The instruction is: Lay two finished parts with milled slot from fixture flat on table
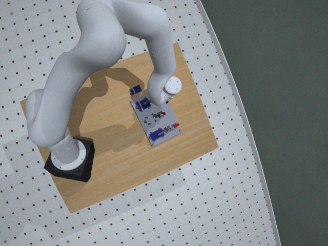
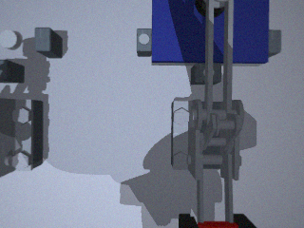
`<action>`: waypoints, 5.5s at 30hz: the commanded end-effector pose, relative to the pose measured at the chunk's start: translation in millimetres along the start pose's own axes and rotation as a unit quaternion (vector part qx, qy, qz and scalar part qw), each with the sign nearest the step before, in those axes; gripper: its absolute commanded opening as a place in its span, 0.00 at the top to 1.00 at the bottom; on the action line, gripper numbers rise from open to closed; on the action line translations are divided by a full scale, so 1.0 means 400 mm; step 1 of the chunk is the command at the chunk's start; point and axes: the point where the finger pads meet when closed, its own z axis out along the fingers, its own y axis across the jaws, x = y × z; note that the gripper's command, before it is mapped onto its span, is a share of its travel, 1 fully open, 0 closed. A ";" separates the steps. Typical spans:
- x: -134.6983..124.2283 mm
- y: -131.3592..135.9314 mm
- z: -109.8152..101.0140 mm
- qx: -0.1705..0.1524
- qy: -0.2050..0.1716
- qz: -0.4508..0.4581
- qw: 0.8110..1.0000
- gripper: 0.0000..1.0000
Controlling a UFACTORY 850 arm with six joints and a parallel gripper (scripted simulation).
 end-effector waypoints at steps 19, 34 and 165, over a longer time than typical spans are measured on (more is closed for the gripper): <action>0.025 0.000 -0.036 0.000 -0.001 0.000 1.000 1.00; 0.049 0.000 -0.053 0.000 -0.001 0.000 1.000 1.00; 0.121 0.000 -0.065 0.000 -0.001 0.000 1.000 0.52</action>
